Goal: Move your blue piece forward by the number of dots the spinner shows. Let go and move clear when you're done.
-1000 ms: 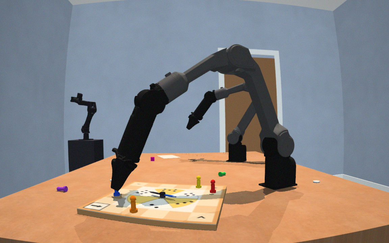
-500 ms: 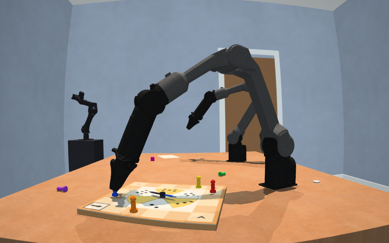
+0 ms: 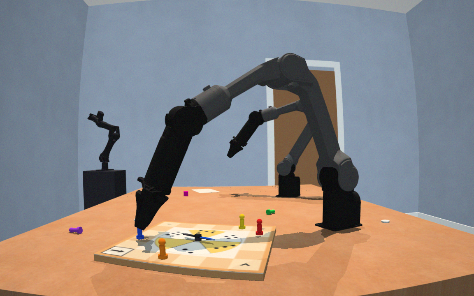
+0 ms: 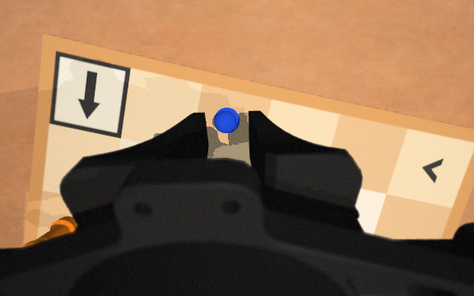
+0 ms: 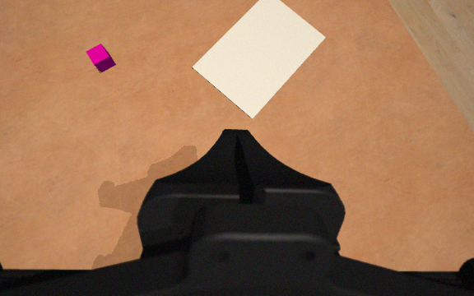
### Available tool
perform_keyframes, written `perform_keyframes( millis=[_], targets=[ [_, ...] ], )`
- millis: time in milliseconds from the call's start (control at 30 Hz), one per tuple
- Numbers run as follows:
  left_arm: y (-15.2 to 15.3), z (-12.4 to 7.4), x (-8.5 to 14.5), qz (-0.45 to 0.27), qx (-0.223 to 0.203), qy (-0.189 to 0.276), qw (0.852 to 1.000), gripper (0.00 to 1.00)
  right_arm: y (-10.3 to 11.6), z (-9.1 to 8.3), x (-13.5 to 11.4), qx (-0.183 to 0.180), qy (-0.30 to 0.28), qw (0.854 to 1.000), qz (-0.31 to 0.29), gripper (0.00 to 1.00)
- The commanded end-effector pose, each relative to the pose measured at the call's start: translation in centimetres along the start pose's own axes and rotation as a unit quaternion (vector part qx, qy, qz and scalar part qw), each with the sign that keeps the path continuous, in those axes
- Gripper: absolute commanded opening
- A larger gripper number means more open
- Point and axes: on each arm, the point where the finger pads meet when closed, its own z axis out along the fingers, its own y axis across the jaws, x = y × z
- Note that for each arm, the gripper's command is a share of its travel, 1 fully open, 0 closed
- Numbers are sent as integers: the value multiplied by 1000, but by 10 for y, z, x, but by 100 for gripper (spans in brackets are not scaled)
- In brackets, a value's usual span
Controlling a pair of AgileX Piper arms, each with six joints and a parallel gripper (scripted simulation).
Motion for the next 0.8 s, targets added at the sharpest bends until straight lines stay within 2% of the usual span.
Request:
perform_keyframes(
  millis=[0,33,133,167,267,367,433,633,700,767],
  targets=[
    [0,-4,-1,0,-1,-2,1000,33,0,0,0,0,-1,1000,0,0],
    [0,1,2,0,1,3,1000,33,0,0,0,0,-1,1000,0,0],
    [0,-1,0,0,0,0,1000,33,0,0,0,0,-1,1000,0,0],
    [1,-14,-2,0,-2,-5,1000,33,0,0,0,0,-1,1000,0,0],
    [1,-25,-2,0,-2,-4,1000,33,0,0,0,0,-1,1000,0,0],
    [-1,-19,2,0,0,2,1000,33,0,0,0,0,-1,1000,0,0],
    [1,-38,-3,0,-3,-7,1000,33,0,0,0,0,-1,1000,0,0],
    [1,-59,-1,0,-2,-4,1000,33,0,0,0,0,-1,1000,0,0],
    [-2,-46,3,0,3,6,1000,33,0,0,0,0,-1,1000,0,0],
    [0,-50,2,0,1,3,1000,33,0,0,0,0,-1,1000,0,0]
  ],
)
